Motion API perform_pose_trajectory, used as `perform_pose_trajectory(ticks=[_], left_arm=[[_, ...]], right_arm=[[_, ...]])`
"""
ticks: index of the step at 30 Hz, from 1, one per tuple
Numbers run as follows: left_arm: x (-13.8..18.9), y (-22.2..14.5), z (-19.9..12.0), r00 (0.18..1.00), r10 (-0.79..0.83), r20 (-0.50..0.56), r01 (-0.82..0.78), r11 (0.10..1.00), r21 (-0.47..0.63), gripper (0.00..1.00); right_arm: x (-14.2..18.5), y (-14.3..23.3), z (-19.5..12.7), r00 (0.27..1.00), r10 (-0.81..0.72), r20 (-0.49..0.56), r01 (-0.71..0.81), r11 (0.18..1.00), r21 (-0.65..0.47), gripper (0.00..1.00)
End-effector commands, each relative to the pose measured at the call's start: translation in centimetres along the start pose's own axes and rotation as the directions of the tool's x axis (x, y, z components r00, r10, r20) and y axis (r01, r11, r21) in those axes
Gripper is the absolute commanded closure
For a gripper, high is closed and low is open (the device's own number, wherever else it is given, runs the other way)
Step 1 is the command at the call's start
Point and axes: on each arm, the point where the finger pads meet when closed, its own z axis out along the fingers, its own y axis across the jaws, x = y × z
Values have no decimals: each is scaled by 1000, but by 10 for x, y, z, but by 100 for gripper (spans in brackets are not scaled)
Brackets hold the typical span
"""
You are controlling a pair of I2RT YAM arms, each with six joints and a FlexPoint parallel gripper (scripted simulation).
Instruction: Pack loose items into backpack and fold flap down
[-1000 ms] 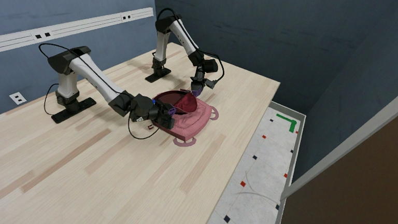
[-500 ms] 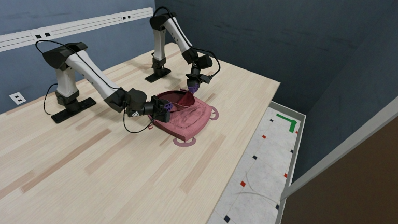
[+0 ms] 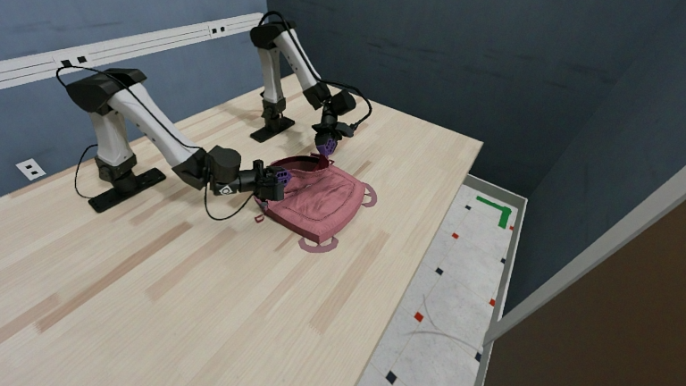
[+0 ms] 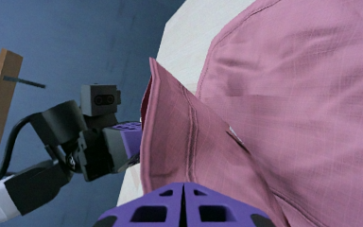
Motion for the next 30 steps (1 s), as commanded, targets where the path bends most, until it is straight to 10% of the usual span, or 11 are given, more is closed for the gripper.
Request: perform_pose_trajectory(ticks=[1,30], left_arm=[[5,-10,-3,998,62,28,-63,997,37,100],[16,-11,-60,986,144,82,-149,987,65,100]], right_arm=[[11,26,-1,997,-78,6,78,996,-49,100],[46,21,-65,978,-198,59,202,977,-72,100]])
